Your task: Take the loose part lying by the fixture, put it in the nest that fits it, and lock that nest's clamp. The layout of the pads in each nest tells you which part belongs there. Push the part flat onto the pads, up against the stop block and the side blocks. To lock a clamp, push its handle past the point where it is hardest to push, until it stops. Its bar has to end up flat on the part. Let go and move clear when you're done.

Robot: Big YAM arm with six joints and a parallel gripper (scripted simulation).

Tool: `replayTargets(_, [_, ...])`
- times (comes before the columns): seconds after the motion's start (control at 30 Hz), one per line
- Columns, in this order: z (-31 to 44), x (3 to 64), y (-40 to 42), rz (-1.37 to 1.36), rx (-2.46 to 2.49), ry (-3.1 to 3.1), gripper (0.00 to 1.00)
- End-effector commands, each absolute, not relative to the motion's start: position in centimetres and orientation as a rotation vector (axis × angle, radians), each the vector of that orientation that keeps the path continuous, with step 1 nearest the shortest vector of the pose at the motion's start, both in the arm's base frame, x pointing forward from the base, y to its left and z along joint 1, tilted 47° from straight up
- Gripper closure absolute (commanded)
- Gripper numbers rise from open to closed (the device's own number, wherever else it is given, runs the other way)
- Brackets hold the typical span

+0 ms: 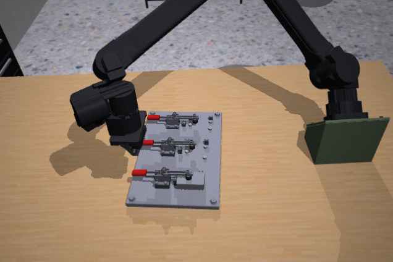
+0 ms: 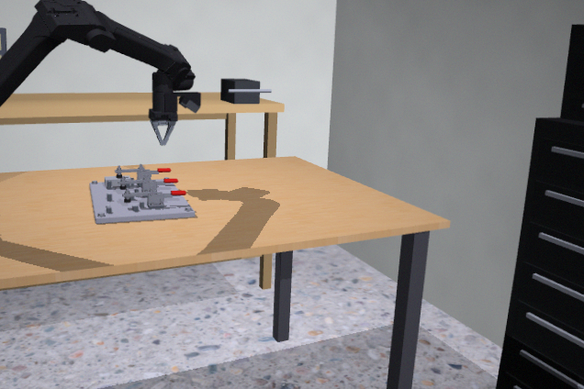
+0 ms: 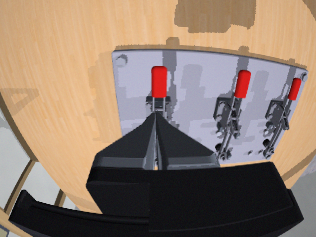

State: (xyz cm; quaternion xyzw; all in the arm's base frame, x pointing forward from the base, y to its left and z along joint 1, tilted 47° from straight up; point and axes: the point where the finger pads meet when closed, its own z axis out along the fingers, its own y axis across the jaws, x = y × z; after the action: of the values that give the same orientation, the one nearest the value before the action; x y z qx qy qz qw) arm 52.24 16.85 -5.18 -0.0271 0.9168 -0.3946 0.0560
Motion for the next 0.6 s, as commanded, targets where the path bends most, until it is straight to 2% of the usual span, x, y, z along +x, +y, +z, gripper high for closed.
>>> replayTargets(0.0, [-2.89, 53.83, 17.80, -1.154, -0.027, 2.760, 1.00])
replayTargets(0.57, [-3.59, 53.26, 18.13, -1.170, -0.054, 2.766, 1.00])
